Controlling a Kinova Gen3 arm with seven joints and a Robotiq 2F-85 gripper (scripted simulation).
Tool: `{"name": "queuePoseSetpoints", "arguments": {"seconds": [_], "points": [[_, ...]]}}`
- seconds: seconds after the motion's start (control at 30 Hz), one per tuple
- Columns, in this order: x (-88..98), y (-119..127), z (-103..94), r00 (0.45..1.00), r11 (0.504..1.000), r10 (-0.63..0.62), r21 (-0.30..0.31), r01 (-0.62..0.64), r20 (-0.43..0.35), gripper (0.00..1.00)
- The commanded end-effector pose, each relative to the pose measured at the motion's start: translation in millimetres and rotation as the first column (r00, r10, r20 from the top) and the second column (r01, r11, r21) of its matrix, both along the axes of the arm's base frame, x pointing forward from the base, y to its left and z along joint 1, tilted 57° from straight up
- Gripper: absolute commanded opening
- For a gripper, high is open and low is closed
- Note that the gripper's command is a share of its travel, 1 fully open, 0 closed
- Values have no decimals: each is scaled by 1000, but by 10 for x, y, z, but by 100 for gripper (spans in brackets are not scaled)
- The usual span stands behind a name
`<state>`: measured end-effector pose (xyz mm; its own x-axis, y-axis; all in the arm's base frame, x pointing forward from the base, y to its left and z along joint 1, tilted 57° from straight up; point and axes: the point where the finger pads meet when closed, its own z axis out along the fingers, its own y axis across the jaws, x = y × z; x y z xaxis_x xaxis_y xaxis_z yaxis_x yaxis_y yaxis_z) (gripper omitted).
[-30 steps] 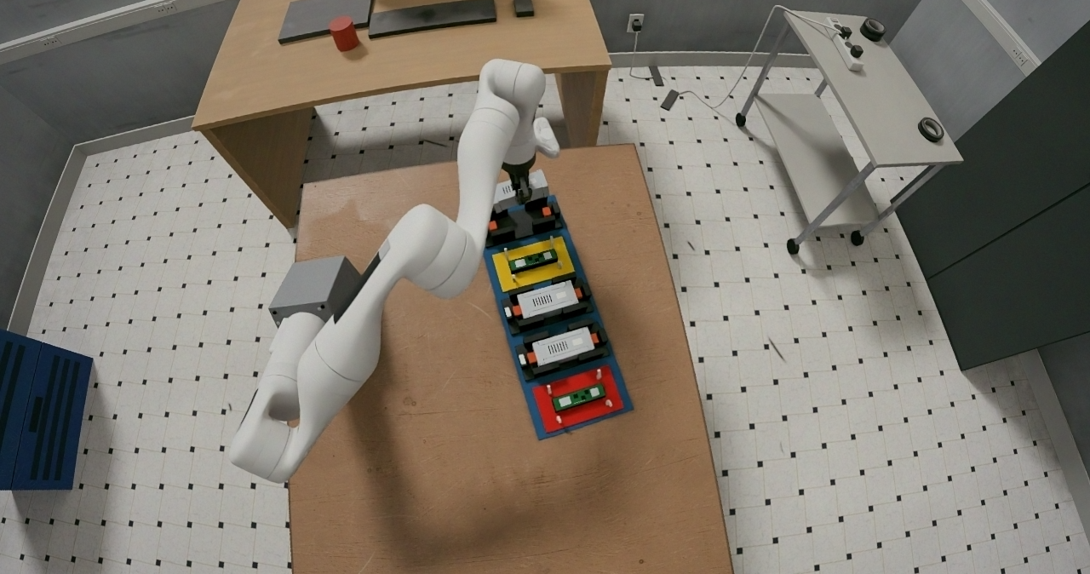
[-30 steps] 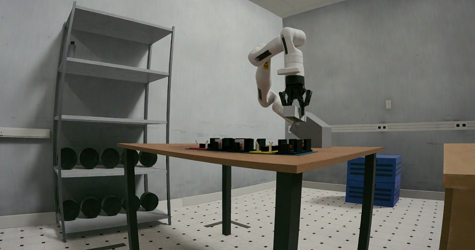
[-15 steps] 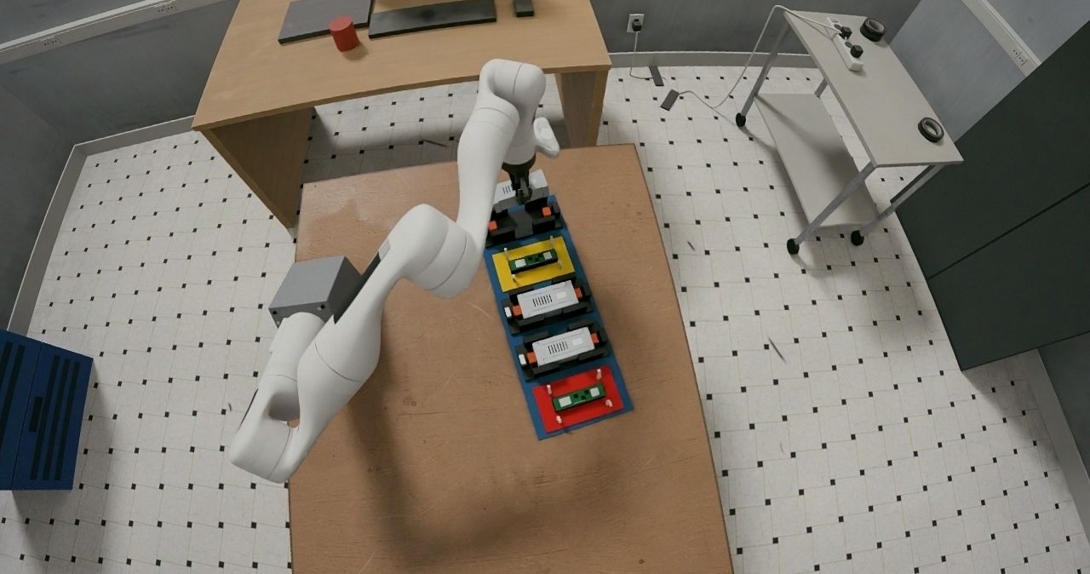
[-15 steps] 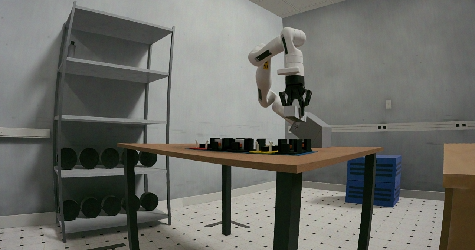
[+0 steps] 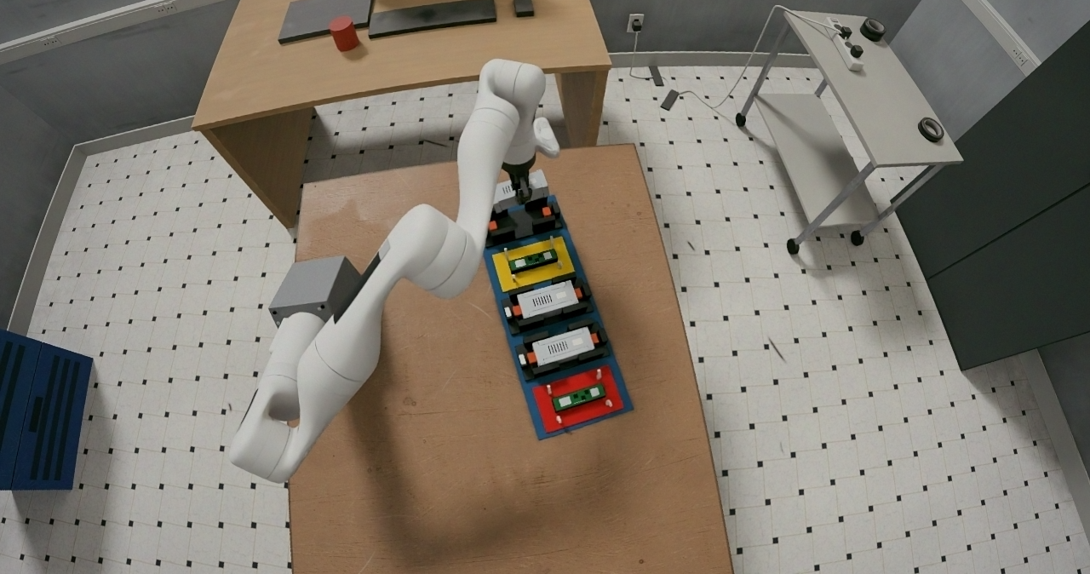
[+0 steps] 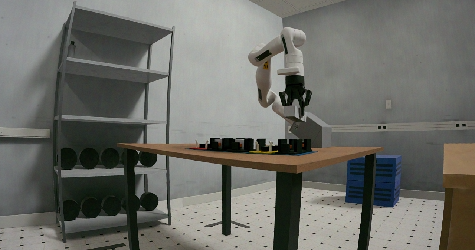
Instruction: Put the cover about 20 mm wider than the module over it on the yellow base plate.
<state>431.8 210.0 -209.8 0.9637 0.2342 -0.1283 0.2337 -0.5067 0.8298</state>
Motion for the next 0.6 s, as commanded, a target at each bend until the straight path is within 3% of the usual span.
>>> {"name": "queuePoseSetpoints", "arguments": {"seconds": [0.0,0.23,0.57], "points": [[2,14,7,1000,1000,1,2,-1,1,0],[2,14,7,1000,1000,1,2,-1,1,0],[142,-471,331,1000,1000,1,2,-1,1,0]]}}
